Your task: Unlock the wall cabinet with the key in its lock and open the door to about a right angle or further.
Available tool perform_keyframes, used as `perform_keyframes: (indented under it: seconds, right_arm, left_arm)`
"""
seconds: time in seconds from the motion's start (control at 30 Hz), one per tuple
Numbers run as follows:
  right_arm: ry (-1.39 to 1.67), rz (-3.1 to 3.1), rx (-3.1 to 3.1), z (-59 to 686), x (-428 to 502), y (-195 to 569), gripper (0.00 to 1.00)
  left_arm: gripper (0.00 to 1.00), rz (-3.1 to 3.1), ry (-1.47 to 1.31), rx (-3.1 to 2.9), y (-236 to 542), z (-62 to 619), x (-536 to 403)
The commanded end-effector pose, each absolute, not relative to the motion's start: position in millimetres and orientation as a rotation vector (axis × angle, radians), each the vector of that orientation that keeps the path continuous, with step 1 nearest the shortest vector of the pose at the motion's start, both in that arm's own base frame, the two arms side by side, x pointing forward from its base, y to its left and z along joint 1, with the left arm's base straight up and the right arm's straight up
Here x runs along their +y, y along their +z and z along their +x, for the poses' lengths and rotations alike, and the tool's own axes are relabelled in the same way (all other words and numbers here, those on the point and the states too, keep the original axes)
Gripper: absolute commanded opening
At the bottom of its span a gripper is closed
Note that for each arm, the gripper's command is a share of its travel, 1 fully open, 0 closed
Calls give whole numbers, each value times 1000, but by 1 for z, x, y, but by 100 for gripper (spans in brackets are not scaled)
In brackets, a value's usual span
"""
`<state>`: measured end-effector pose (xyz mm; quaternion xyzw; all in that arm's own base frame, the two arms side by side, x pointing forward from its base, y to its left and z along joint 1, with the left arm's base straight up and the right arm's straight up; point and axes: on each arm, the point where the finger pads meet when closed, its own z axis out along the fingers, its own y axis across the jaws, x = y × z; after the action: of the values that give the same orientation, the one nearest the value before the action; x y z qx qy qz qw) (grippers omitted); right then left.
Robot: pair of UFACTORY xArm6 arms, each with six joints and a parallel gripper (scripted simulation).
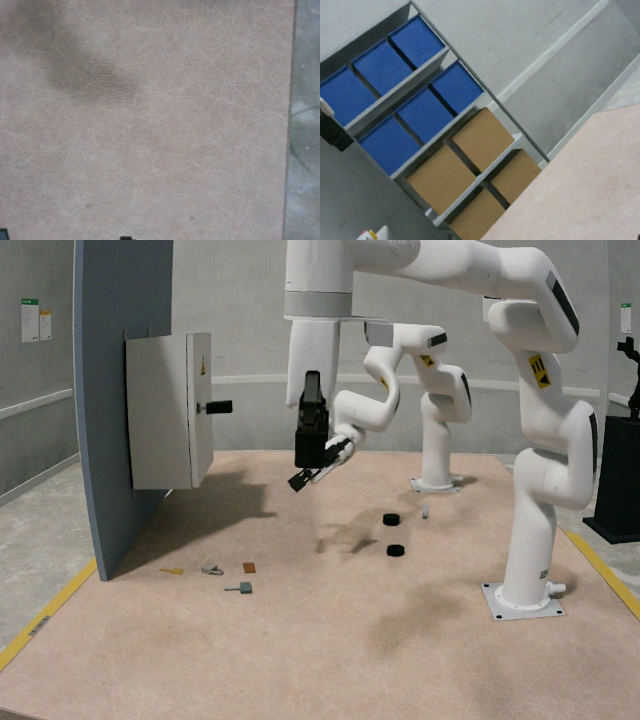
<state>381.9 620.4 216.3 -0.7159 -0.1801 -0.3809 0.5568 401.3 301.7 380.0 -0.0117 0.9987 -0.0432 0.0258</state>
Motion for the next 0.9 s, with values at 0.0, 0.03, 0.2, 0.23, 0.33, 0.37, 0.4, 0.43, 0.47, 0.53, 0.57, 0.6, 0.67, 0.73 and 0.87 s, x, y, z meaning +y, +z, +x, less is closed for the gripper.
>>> perform_keyframes:
  seconds: [0.0,0.03,0.2,0.23,0.33,0.37,0.4,0.43,0.47,0.53,0.57,0.6,0.67,0.73,0.87]
  right_arm:
    - [-901,-1687,-425,382,621,218,100]
    - [-901,-1687,-425,382,621,218,100]
    - [-901,-1687,-425,382,621,218,100]
    - [-901,-1687,-425,382,621,218,100]
    - [-901,-1687,-425,382,621,218,100]
    - [-901,-1687,-425,382,621,218,100]
    - [-901,-1687,-425,382,621,218,100]
    - [-901,-1687,-425,382,621,218,100]
    - [-901,-1687,-425,382,621,218,100]
    - [-901,-1687,-425,382,621,218,100]
    - [-901,-1687,-425,382,621,218,100]
    - [-898,-1683,-427,384,619,220,100]
    - [-889,-1675,-436,388,615,226,100]
    - [-874,-1662,-447,394,608,234,100]
    - [-841,-1645,-475,404,593,249,100]
  left_arm:
    - [100,-36,-131,3085,381,401,302]
    - [100,-36,-131,3085,381,401,302]
    - [100,-36,-131,3085,381,401,302]
    - [100,-36,-131,3085,381,401,302]
    - [100,-36,-131,3085,381,401,302]
    - [100,-36,-131,3085,381,401,302]
    - [100,-36,-131,3085,381,401,302]
    - [100,-36,-131,3085,381,401,302]
    - [100,-36,-131,3085,381,401,302]
    - [100,-36,-131,3085,381,401,302]
    - [100,-36,-131,3085,381,401,302]
    - [100,-23,-129,3084,381,400,303]
    - [100,16,-125,3083,379,396,307]
    - [100,75,-119,3081,377,389,313]
    - [100,192,-105,3073,372,375,324]
